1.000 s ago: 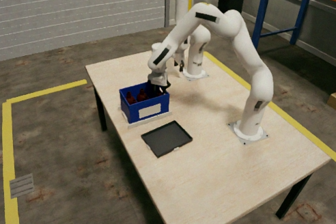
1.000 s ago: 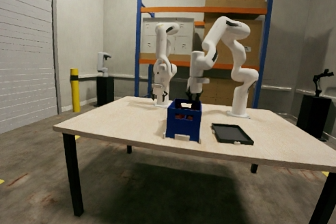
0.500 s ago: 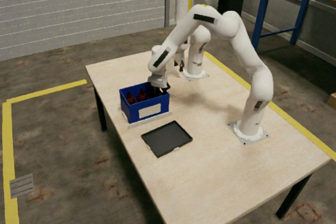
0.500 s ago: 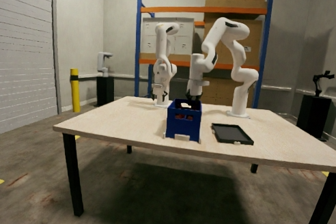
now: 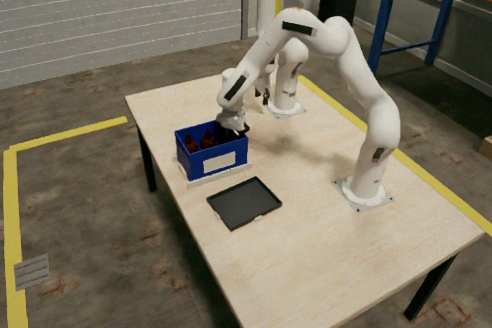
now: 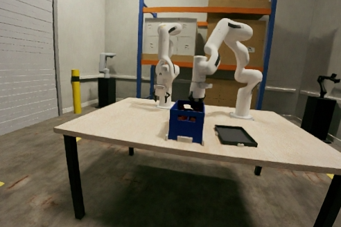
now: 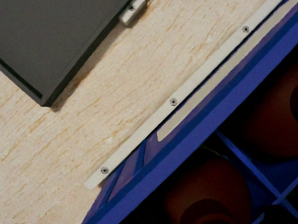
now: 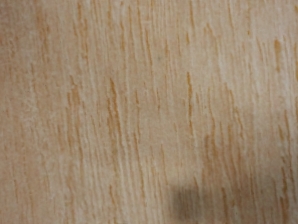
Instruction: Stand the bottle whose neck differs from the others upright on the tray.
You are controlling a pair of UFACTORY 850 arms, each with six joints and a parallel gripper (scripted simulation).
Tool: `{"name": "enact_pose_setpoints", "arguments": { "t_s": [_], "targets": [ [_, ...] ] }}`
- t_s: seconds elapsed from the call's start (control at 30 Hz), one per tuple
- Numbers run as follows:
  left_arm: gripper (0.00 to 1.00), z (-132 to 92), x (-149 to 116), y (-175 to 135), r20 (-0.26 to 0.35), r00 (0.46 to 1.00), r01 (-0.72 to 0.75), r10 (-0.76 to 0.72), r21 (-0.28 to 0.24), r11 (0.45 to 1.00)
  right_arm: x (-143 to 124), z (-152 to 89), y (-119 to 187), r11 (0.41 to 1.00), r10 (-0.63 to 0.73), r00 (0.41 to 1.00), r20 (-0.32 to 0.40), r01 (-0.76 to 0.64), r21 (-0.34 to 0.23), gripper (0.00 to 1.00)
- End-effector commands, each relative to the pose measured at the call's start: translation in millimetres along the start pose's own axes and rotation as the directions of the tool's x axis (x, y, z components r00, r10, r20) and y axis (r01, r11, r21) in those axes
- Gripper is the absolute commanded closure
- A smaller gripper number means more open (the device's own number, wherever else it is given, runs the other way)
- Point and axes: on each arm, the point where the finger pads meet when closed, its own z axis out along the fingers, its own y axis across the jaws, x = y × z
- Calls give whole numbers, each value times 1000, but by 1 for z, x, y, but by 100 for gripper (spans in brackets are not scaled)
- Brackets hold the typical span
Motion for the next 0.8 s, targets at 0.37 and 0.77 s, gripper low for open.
{"name": "enact_pose_setpoints", "arguments": {
  "t_s": [0.37,0.77],
  "targets": [
    [34,0,0,1,0,1000,0,0,-2,1000,1,0,0,1000,0,1000,-1,0,0,0],
    [100,0,0,1,0,1000,0,0,-2,1000,1,0,0,1000,0,1000,-1,0,0,0]
  ]
}}
